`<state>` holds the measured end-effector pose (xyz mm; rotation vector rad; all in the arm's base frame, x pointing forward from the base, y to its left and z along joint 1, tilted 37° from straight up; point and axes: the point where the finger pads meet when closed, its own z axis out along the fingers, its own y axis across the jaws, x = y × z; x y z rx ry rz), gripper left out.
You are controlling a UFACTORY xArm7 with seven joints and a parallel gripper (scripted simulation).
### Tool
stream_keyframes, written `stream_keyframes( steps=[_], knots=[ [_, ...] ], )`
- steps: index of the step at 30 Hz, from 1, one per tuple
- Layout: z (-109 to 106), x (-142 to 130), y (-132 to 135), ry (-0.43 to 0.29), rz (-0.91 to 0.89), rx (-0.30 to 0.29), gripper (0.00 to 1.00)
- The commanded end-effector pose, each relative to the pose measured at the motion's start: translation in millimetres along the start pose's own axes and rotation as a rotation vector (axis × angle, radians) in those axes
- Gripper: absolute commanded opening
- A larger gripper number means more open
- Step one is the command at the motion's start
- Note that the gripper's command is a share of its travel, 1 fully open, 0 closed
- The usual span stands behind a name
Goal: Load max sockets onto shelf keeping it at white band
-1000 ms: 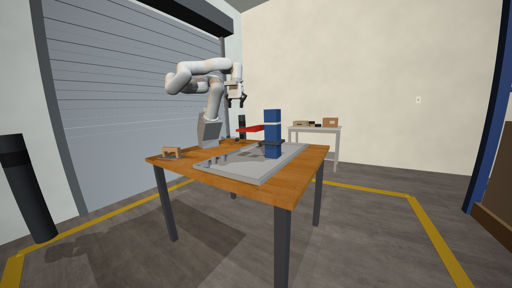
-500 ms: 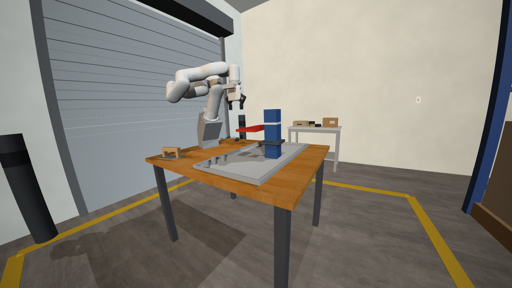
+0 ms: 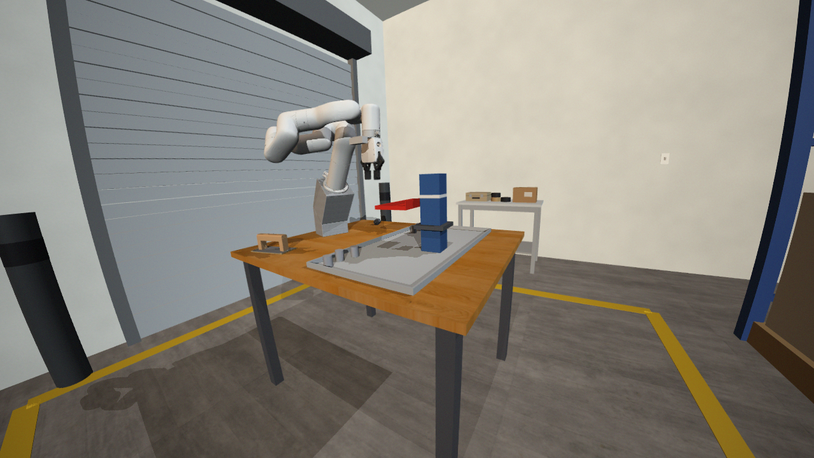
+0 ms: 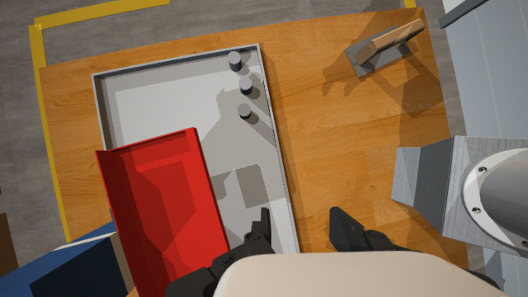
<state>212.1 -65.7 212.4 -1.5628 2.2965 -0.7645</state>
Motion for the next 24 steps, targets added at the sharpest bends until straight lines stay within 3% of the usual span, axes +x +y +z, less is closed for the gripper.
stream_keyframes(
  steps=[1,10,13,15,17,24],
  knots=[
    [10,19,-9,-0.014,0.196,-0.034,0.61],
    [30,90,-17,-0.027,0.736,-0.042,0.61],
    [30,90,-17,-0.027,0.736,-0.042,0.61],
    [34,121,-14,-0.030,0.939,-0.023,0.61],
    [34,121,-14,-0.030,0.939,-0.023,0.61],
    [36,166,-2,-0.032,1.218,0.024,0.61]
  ],
)
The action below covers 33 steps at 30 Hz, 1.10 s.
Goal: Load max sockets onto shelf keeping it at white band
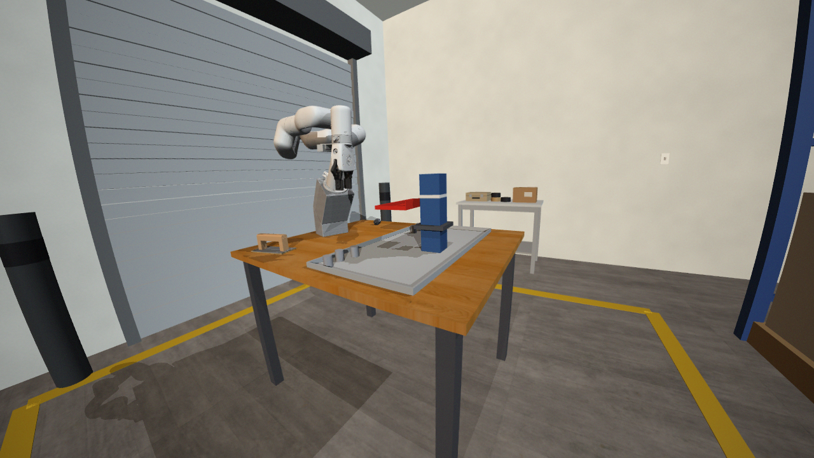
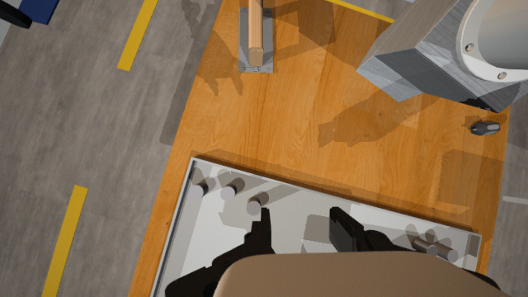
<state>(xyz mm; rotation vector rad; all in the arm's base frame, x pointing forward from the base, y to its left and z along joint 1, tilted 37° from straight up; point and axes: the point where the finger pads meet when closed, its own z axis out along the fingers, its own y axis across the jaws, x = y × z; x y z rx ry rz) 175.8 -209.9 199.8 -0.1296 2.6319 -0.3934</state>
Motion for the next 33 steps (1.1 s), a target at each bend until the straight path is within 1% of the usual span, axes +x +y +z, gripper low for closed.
stream_keyframes(
  steps=[1,4,17,23,28,33],
  knots=[
    [4,17,-21,-0.067,0.156,0.036,0.61],
    [4,22,-26,-0.072,0.200,0.043,0.61],
    [4,22,-26,-0.072,0.200,0.043,0.61],
    [8,20,-27,-0.072,0.201,0.043,0.61],
    [27,10,-30,-0.072,0.201,0.043,0.61],
    [57,-7,-34,-0.072,0.201,0.043,0.61]
  ],
)
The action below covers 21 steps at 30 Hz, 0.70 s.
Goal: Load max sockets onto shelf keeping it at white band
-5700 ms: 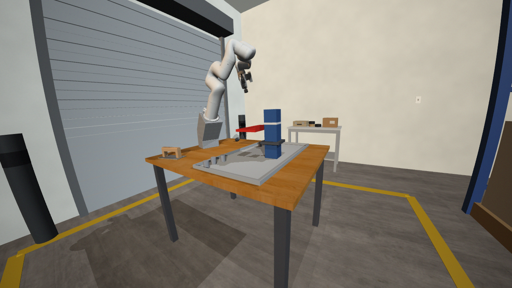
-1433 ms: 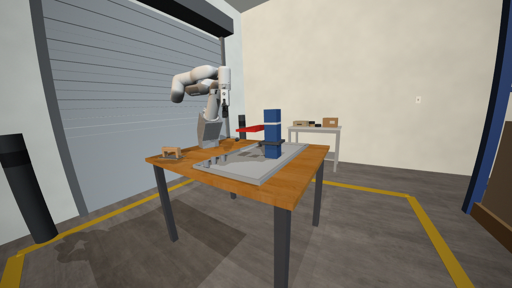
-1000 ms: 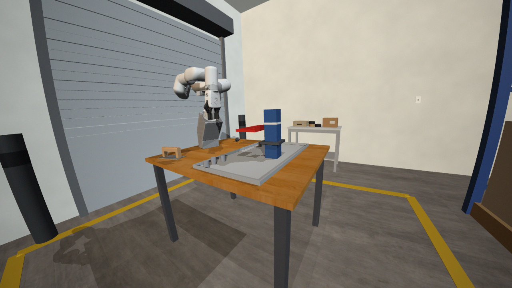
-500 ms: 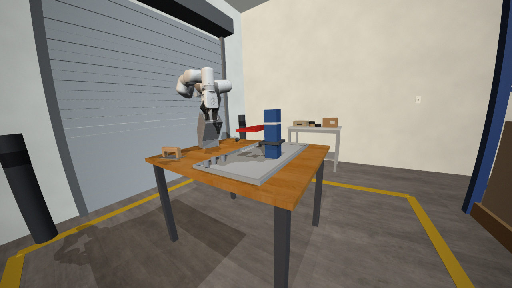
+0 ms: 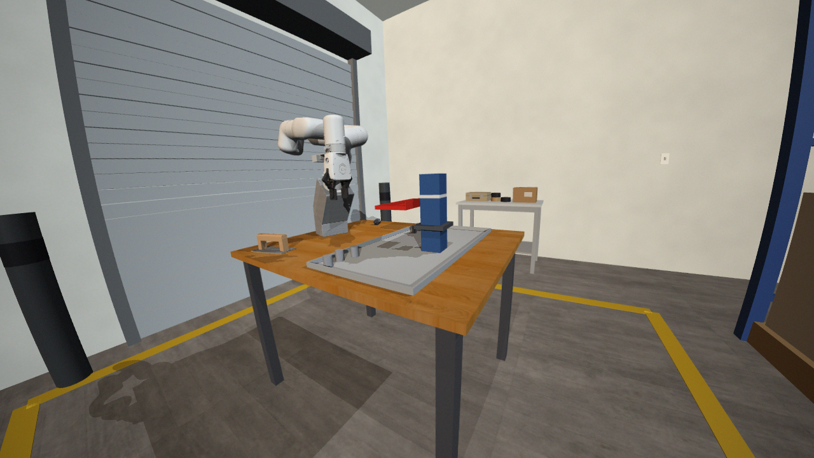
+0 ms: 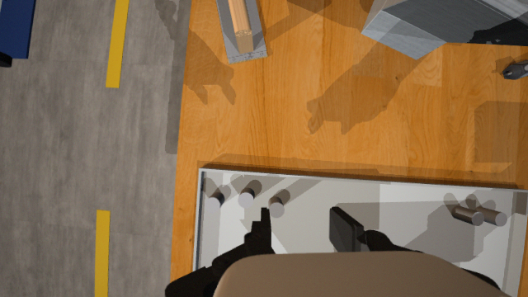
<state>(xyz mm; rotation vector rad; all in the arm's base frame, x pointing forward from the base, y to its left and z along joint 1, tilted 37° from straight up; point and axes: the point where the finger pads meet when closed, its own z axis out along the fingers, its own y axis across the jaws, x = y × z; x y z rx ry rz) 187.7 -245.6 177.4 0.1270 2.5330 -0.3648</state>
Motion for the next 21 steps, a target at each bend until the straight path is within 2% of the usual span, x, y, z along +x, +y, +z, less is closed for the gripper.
stream_keyframes(
  steps=[1,5,7,14,21],
  knots=[
    [32,-15,-3,0.001,0.002,0.004,0.61],
    [62,-29,-4,0.001,0.002,0.004,0.61],
    [62,-29,-4,0.001,0.002,0.004,0.61],
    [103,-49,-4,0.001,0.002,0.004,0.61],
    [118,-56,-4,0.001,0.002,0.004,0.61]
  ],
)
